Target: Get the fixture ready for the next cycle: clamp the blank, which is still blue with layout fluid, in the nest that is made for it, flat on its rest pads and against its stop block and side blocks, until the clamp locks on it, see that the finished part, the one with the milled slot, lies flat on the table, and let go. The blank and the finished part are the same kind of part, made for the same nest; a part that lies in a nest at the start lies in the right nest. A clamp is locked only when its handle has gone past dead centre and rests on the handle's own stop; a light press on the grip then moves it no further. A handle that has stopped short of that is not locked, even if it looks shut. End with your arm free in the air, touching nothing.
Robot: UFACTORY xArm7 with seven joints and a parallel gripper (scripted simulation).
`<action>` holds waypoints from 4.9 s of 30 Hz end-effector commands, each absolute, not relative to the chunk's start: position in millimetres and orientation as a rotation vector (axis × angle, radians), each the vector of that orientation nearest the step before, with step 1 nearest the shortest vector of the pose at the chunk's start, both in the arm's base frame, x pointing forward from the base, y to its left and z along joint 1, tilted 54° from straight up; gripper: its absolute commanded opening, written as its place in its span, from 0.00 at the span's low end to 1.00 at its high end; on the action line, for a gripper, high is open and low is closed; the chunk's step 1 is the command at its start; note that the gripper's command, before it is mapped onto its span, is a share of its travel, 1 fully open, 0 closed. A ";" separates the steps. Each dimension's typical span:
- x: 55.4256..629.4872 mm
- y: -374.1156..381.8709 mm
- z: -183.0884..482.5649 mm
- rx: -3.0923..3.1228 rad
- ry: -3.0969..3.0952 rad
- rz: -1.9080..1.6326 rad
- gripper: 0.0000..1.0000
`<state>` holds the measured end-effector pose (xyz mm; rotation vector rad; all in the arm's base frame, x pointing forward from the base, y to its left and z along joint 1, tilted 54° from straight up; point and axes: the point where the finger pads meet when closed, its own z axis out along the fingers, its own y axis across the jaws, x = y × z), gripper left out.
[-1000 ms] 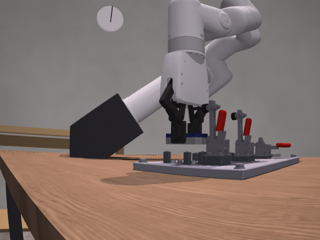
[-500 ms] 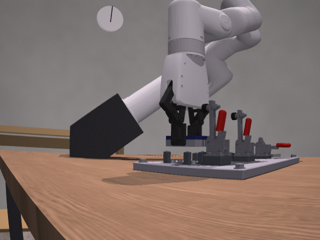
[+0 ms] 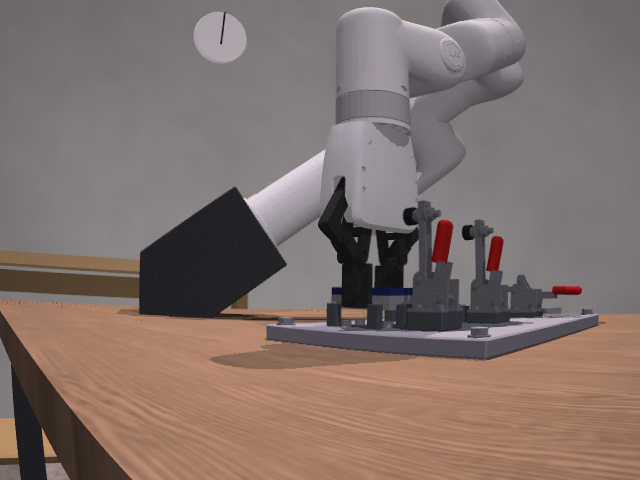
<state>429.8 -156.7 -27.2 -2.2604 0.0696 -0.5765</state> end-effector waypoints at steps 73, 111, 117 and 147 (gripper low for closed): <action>434.2 -154.9 -33.8 -2.266 0.074 -0.581 0.99; 433.6 -155.9 -32.9 -2.266 0.074 -0.581 0.99; 427.4 -165.7 -24.4 -2.266 0.074 -0.581 0.99; 408.4 -195.8 1.7 -2.266 0.074 -0.581 0.00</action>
